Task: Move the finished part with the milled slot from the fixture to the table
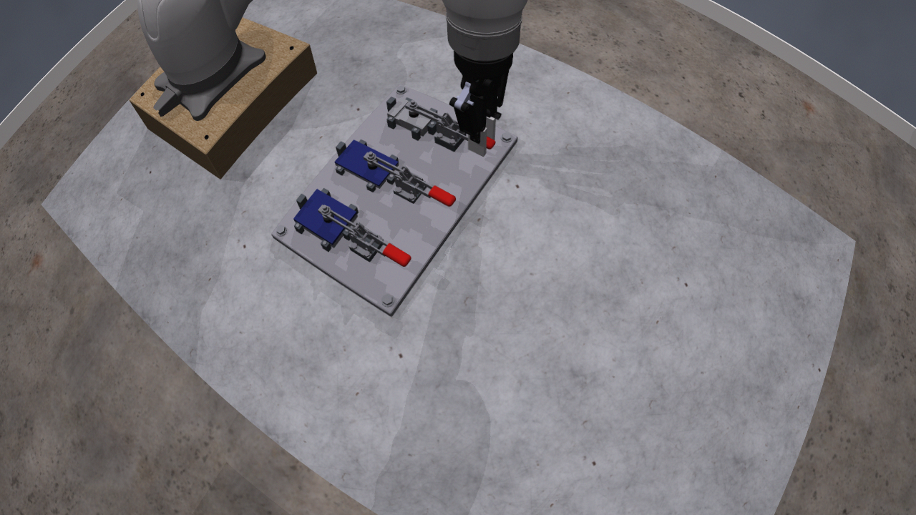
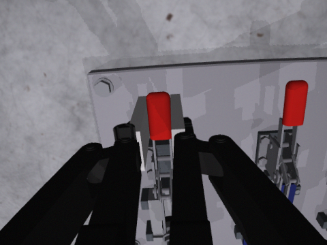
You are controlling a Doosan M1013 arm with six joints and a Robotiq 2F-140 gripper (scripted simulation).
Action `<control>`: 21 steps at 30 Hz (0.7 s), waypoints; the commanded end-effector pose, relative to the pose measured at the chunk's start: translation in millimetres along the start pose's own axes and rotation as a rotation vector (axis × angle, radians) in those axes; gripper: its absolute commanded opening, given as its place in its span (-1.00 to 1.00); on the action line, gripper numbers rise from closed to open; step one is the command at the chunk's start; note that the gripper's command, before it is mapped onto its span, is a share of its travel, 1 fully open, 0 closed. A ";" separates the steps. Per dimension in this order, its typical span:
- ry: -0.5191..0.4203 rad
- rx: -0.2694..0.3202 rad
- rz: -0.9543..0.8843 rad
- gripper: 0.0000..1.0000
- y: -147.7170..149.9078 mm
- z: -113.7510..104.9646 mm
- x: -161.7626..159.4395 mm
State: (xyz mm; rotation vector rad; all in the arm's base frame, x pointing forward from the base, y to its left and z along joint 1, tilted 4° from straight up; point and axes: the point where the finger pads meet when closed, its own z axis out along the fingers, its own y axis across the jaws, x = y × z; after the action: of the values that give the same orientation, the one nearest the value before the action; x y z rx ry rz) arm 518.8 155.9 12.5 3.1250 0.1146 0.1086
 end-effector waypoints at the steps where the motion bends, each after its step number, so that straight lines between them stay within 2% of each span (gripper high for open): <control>1: 0.000 -0.005 0.000 -0.77 2.7 0.8 -0.3; 21: 0.000 -0.005 0.000 -0.77 2.7 -4.8 -2.5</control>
State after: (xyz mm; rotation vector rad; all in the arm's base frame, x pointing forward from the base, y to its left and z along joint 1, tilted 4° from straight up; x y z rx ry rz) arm 518.0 155.7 15.0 3.1254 0.1139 0.1116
